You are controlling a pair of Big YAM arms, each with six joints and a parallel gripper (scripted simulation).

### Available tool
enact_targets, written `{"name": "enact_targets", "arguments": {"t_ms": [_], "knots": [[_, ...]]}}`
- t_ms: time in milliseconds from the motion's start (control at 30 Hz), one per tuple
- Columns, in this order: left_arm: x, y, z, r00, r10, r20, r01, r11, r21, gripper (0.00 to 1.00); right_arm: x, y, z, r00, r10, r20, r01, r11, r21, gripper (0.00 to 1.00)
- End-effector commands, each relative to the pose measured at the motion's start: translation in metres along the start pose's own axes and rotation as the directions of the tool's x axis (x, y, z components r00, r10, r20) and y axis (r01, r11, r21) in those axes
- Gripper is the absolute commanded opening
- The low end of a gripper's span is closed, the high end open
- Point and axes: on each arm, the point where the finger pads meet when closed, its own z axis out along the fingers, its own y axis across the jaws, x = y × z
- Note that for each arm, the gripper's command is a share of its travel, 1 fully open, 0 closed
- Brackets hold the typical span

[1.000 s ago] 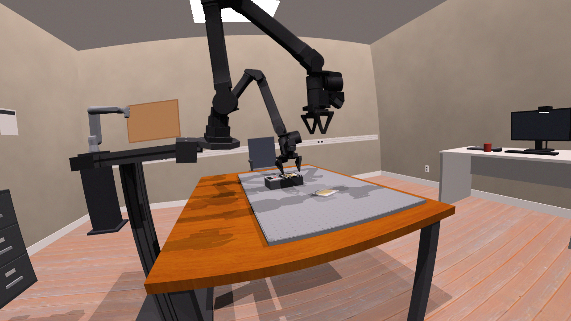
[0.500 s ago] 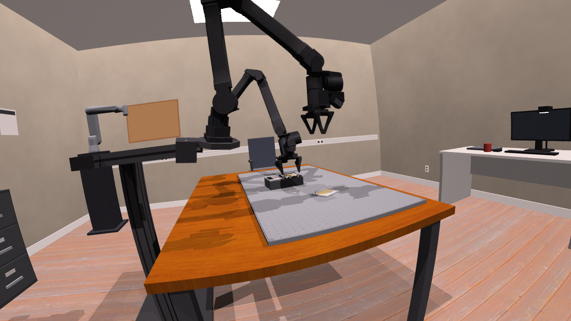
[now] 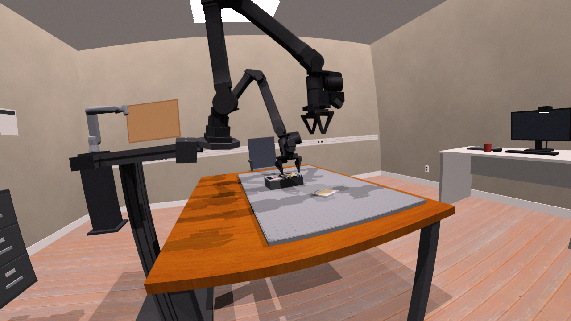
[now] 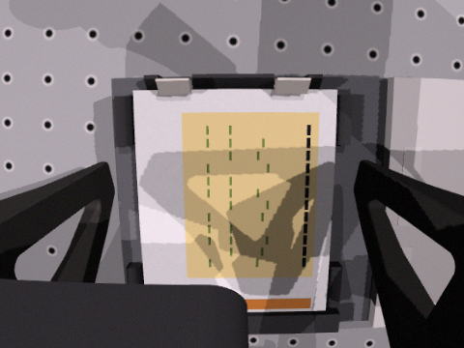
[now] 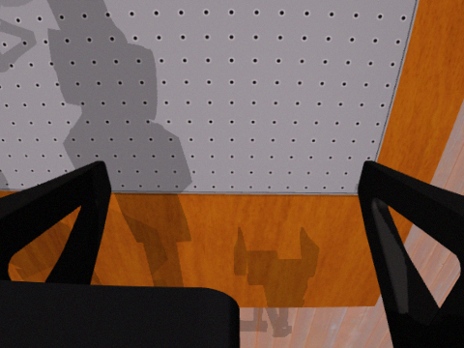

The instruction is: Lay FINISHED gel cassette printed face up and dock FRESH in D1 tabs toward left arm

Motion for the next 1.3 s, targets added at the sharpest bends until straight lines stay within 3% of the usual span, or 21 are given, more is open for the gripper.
{"name": "enact_targets", "arguments": {"t_ms": [0,1267], "knots": [[-0.0040,0.0192,-0.0001,1.000,0.007,0.020,-0.006,0.999,-0.035,0.98,-0.0158,-0.0073,-0.0185,0.999,0.000,0.045,0.000,1.000,0.004,1.00],[-0.0006,0.0191,0.0071,1.000,0.007,0.020,-0.006,0.999,-0.035,0.98,-0.0158,-0.0073,-0.0185,0.999,0.000,0.045,0.000,1.000,0.004,1.00]]}}
